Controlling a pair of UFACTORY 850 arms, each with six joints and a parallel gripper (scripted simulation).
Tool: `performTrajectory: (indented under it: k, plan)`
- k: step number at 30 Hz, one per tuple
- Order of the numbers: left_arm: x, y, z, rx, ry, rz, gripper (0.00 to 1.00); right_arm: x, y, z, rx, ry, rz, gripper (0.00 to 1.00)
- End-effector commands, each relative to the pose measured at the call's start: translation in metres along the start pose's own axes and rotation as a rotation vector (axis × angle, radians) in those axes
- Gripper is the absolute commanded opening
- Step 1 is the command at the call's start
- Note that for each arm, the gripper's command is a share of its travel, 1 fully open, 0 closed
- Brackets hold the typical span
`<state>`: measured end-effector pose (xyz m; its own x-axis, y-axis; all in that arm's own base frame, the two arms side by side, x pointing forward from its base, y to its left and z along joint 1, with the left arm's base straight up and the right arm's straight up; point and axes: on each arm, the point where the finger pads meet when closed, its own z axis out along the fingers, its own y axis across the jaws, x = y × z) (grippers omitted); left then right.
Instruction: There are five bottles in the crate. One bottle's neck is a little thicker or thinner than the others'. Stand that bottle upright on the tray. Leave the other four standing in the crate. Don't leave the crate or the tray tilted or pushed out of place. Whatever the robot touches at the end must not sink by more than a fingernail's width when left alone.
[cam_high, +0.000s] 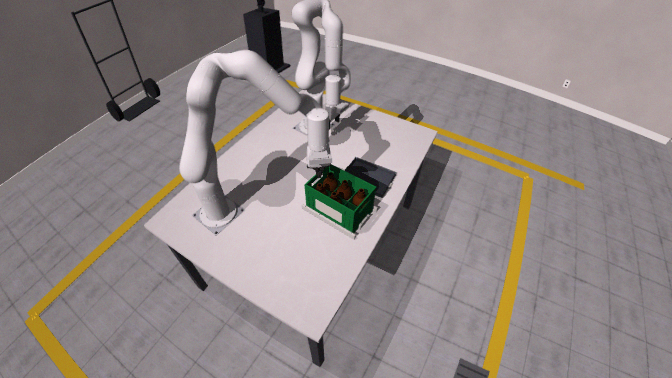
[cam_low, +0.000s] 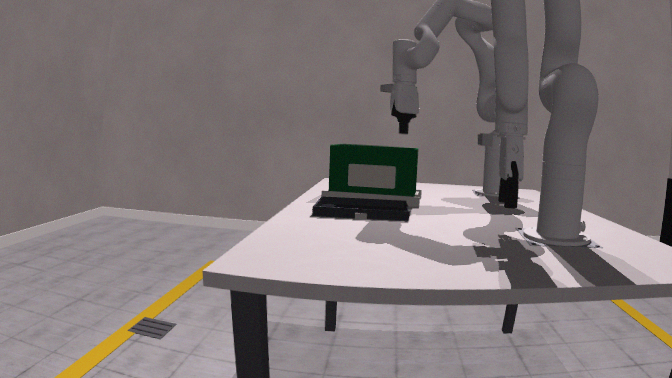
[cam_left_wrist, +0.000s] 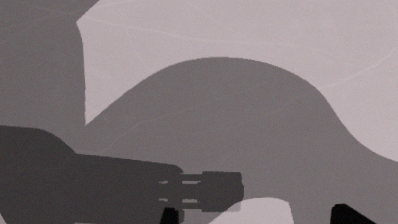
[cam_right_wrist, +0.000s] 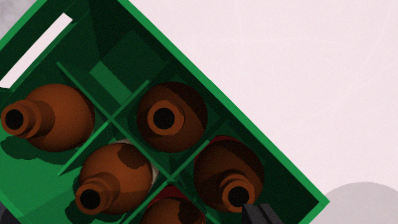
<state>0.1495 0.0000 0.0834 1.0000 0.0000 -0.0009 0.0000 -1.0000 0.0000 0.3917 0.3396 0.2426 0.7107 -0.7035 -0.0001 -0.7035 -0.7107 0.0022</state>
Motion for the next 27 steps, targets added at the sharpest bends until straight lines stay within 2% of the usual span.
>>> performTrajectory:
  k: [1,24,27]
  plan:
    - [0.001,0.0,0.0,0.0,0.001,0.0,1.0,0.0,-0.001,-0.001,0.002,0.0,0.0,0.0]
    - [0.001,0.0,0.0,0.0,0.001,0.0,1.0,-0.001,-0.002,-0.001,0.002,0.0,0.0,0.0]
    - [0.001,0.0,0.0,0.0,0.001,0.0,1.0,-0.024,-0.026,-0.002,0.002,0.0,0.0,0.0]
